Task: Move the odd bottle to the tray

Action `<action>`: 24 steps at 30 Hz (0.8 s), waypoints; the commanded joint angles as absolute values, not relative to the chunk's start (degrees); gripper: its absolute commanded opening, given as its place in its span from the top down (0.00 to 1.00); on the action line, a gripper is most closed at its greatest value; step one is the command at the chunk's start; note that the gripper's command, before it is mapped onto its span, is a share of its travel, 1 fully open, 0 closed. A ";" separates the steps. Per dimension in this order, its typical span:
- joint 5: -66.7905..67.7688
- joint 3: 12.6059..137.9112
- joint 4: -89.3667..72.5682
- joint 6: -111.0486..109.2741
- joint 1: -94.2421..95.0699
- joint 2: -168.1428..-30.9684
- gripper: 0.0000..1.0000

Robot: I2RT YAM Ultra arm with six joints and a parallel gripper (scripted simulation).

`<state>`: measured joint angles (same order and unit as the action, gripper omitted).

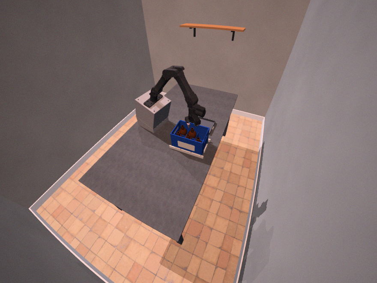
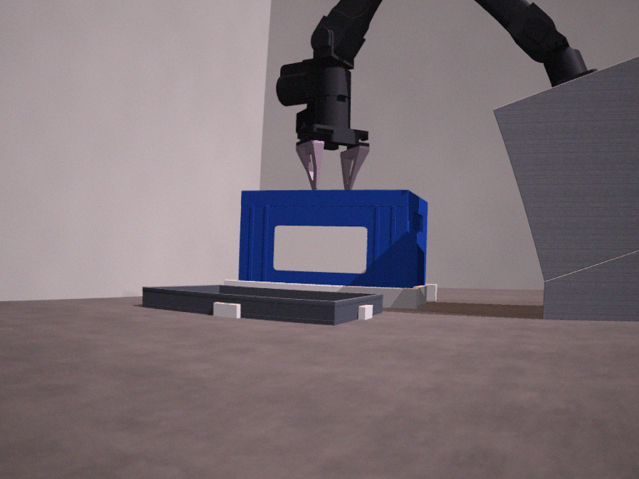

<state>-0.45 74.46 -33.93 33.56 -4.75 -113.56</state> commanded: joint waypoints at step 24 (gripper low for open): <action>0.16 76.92 -34.57 33.23 -5.50 -112.28 0.39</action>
